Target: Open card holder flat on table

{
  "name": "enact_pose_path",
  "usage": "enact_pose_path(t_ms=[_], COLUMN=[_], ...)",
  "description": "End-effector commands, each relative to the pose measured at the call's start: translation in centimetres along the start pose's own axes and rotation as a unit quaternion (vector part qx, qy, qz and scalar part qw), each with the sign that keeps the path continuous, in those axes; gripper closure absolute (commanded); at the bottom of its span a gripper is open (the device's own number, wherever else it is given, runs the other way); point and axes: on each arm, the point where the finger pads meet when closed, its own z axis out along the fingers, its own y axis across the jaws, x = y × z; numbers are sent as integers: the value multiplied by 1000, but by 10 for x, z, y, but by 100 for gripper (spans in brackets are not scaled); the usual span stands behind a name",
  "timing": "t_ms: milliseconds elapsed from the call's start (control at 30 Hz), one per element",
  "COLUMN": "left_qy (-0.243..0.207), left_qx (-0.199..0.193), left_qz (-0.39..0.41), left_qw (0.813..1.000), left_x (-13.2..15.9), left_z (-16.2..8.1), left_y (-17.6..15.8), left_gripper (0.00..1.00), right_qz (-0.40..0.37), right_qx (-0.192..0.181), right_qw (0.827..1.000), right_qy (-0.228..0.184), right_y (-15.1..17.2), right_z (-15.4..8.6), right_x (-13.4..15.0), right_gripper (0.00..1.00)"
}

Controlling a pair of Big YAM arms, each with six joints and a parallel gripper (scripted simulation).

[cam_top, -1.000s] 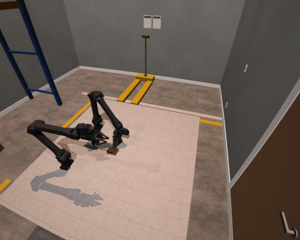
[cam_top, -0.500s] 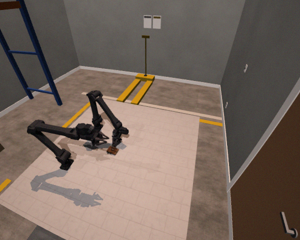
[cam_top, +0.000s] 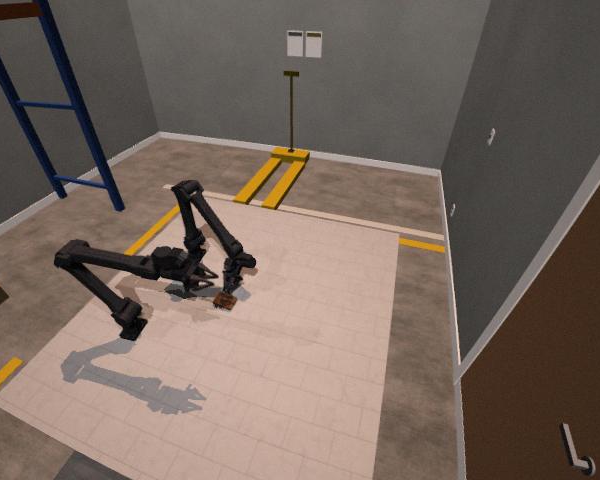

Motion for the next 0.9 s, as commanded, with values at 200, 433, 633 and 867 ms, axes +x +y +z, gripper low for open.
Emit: enact_pose_path(t_ms=[200,433,633,867], left_qy=[-8,-10,-10,-8], left_qx=[-16,-19,-18,-14], left_qz=[39,39,38,28], left_qw=[999,999,999,999], left_x=[-36,-48,-54,-52], left_z=[-1,0,2,6], left_y=[26,26,25,18], left_gripper=[79,79,79,79], right_qz=[0,0,0,0], right_qx=[0,0,0,0], right_qw=[1000,1000,1000,1000], right_qy=[-23,-23,-23,-23], right_y=[0,0,0,0], right_z=[-2,-2,-2,-2], right_x=[-26,-26,-26,-26], right_gripper=[64,64,64,64])
